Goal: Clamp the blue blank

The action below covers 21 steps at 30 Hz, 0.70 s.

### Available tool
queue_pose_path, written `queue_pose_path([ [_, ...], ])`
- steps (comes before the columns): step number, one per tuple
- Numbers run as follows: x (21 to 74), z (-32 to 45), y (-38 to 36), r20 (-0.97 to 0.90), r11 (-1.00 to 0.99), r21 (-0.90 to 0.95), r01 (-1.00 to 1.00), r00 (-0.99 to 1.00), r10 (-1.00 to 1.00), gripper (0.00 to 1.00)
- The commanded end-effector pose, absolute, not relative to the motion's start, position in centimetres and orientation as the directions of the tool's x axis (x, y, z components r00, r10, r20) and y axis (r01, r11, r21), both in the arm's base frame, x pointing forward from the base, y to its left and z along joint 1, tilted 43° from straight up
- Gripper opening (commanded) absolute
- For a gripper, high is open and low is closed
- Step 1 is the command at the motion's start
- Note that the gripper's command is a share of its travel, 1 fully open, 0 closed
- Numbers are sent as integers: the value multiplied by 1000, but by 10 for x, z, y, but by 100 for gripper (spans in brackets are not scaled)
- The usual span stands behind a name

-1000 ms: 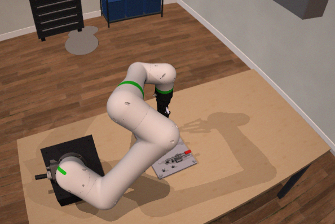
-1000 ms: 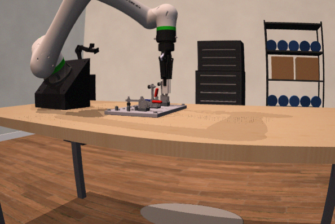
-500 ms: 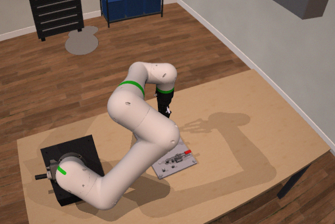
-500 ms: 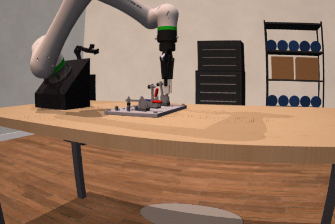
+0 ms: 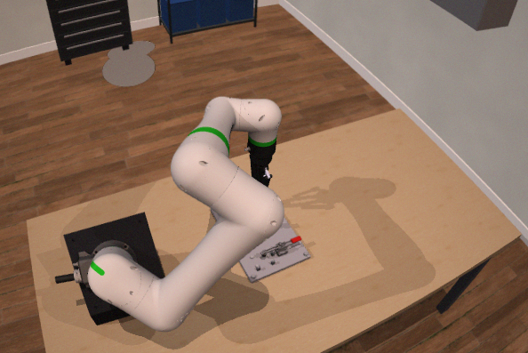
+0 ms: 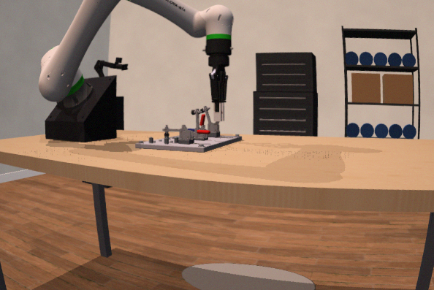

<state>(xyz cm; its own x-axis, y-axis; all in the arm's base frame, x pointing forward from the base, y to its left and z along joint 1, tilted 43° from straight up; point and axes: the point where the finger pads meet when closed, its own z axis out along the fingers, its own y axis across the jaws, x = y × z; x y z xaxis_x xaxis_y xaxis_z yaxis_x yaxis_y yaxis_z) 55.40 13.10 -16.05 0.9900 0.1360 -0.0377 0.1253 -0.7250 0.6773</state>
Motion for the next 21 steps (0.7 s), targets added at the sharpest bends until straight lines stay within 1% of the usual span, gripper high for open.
queue_pose_path([
  [1, 556, -161, 131, -37, -725, 677, 125, 990, 137, 0],
  [21, 570, -166, 129, -37, -725, 677, 125, 990, 137, 0],
])
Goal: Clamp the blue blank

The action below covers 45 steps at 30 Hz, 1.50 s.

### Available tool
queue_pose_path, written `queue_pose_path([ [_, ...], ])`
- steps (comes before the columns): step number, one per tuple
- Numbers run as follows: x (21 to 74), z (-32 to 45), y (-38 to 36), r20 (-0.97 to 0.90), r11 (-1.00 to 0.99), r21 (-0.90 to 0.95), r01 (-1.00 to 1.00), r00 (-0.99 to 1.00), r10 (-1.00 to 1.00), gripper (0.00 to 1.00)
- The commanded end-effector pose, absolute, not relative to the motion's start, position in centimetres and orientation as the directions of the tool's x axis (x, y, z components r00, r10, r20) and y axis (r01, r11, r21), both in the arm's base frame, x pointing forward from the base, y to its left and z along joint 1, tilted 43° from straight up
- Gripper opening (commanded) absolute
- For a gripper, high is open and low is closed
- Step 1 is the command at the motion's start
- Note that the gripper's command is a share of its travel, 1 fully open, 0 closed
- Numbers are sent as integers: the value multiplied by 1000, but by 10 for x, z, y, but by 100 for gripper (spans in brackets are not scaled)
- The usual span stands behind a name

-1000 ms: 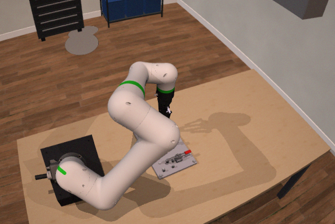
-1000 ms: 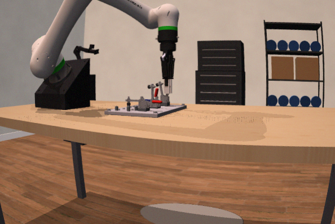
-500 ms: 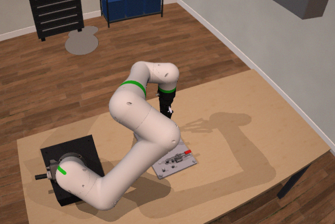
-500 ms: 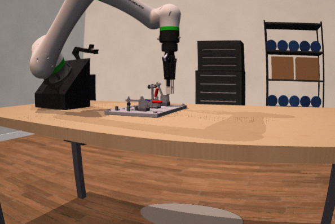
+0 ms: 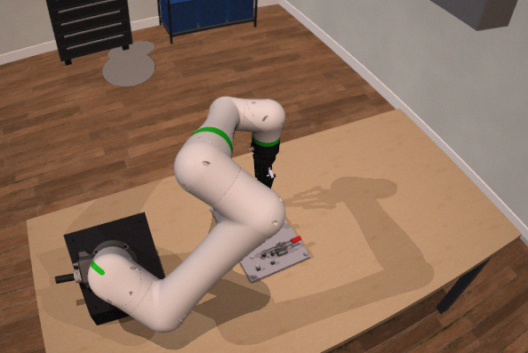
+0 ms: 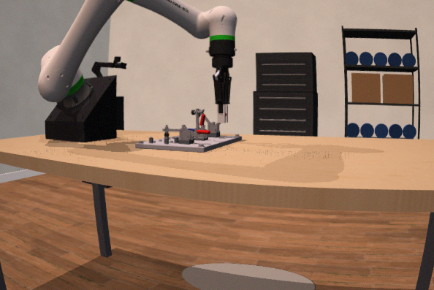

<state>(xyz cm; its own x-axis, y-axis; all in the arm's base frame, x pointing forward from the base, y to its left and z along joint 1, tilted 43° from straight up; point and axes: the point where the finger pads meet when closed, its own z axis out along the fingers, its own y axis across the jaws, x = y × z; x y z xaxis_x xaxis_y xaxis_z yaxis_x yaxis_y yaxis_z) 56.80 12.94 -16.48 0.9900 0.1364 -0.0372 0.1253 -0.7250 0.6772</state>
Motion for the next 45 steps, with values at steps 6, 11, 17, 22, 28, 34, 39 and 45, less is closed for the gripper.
queue_pose_path([
  [6, 575, -169, 127, -37, -725, 677, 125, 990, 137, 0],
  [11, 578, -170, 126, -37, -725, 677, 125, 990, 137, 0],
  [17, 581, -173, 124, -37, -725, 677, 125, 990, 137, 0],
  [22, 584, -176, 122, -37, -725, 677, 125, 990, 137, 0],
  [28, 586, -178, 120, -37, -725, 677, 125, 990, 137, 0],
  [34, 588, -180, 119, -37, -725, 677, 125, 990, 137, 0],
  [39, 589, -182, 117, -37, -725, 677, 125, 990, 137, 0],
  [45, 589, -183, 116, -37, -725, 677, 125, 990, 137, 0],
])
